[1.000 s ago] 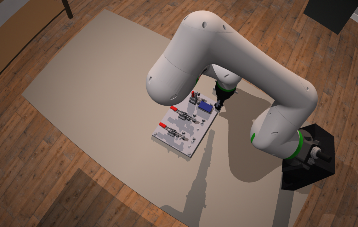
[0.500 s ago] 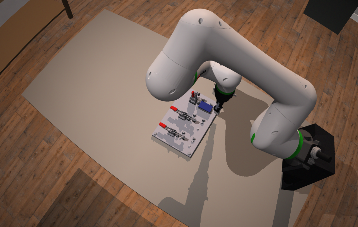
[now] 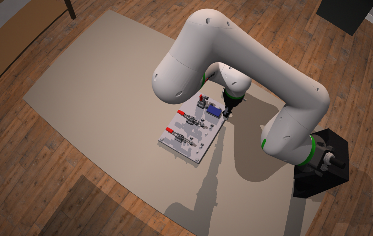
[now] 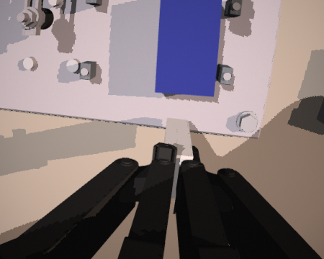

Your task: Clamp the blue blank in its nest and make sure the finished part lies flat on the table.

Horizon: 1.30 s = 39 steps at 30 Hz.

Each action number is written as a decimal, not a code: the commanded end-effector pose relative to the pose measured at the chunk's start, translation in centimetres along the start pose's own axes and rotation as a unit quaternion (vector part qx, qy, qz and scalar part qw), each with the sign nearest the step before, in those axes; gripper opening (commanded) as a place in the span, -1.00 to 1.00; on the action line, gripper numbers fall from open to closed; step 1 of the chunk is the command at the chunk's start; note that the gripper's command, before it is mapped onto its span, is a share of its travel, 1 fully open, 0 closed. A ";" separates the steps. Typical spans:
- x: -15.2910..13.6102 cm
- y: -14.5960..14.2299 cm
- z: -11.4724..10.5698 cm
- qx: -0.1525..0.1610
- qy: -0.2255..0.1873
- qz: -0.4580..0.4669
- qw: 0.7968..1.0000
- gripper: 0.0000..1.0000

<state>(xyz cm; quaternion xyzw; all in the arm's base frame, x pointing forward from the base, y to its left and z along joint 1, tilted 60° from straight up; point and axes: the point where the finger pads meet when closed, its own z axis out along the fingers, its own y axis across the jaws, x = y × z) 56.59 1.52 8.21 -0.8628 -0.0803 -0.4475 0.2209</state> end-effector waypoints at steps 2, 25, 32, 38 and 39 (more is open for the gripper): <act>0.0 0.0 0.0 0.000 0.000 0.000 1.000 -1.00; 0.0 0.0 0.5 0.000 0.000 0.000 1.000 -1.00; 0.0 0.0 0.5 0.000 0.000 0.000 1.000 -1.00; 0.4 0.0 0.5 0.000 0.000 0.000 1.000 -1.00; 0.4 0.0 0.5 0.000 0.000 0.000 1.000 -1.00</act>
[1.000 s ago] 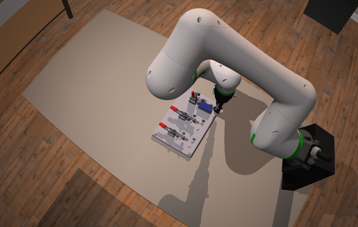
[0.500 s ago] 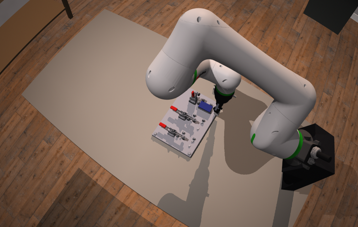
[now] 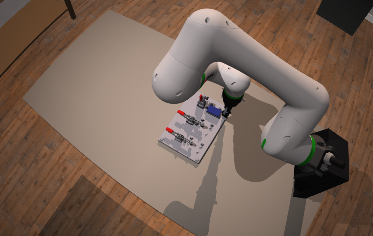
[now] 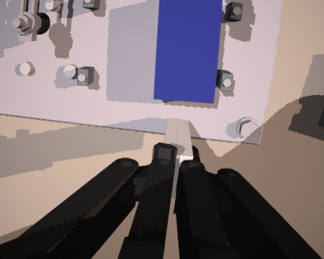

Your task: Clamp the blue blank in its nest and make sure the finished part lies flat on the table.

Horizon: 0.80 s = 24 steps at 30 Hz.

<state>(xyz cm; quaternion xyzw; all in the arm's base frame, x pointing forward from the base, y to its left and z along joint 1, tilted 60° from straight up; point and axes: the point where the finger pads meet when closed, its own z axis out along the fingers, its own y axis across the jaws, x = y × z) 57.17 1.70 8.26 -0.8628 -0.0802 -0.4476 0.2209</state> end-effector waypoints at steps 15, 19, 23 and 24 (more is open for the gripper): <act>0.3 0.0 0.0 0.000 0.000 0.000 1.000 -1.00; 0.4 0.0 0.0 0.000 0.000 0.000 1.000 -1.00; 0.4 0.0 0.0 0.000 0.000 0.000 1.000 -1.00; 0.4 0.0 0.0 0.000 0.000 0.000 1.000 -1.00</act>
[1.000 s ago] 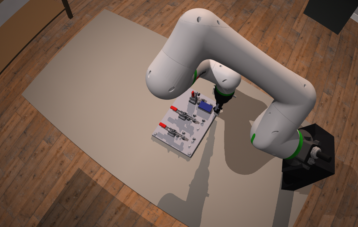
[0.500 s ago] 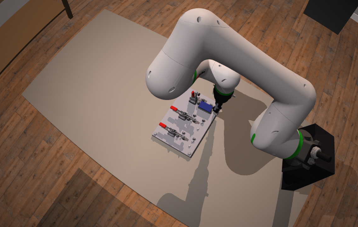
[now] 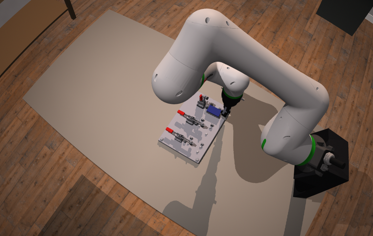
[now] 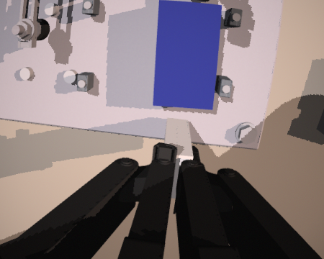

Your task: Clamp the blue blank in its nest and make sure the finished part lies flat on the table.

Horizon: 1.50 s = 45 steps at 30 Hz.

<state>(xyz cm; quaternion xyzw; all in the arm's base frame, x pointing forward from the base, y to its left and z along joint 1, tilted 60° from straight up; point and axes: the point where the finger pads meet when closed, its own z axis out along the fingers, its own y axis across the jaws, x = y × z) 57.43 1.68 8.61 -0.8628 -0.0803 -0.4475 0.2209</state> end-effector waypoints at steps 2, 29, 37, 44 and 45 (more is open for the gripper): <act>0.0 0.0 0.0 0.000 0.000 0.000 1.000 -1.00; 0.8 0.0 0.0 0.000 0.000 0.000 1.000 -1.00; 0.8 0.0 0.0 0.000 0.000 0.000 1.000 -1.00; 1.0 0.0 0.0 0.000 0.000 0.000 1.000 -1.00; 1.1 0.0 0.0 0.000 0.000 0.000 1.000 -1.00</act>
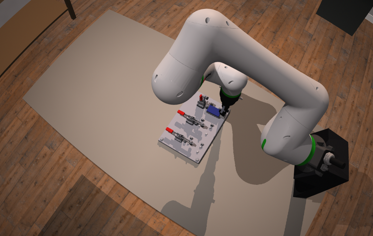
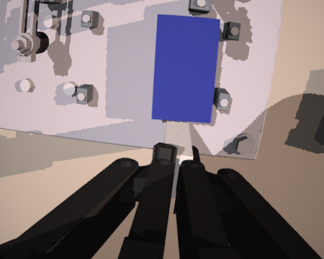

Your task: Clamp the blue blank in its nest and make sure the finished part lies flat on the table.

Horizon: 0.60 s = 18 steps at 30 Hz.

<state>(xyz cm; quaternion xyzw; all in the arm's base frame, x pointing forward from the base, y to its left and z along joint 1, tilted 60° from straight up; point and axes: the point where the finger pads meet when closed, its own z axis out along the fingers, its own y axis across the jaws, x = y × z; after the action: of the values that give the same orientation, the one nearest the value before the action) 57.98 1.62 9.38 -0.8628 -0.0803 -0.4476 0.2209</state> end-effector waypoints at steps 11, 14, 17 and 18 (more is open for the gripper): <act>0.3 0.0 0.0 0.000 0.000 0.000 1.000 -1.00; 0.3 0.0 0.0 0.000 0.000 0.000 1.000 -1.00; 0.5 0.0 0.0 0.000 0.000 0.000 1.000 -1.00; 0.5 0.0 0.0 0.000 0.000 0.000 1.000 -1.00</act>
<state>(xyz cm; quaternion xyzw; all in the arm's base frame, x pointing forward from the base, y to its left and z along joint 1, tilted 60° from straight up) 58.21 1.60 9.70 -0.8628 -0.0803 -0.4475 0.2209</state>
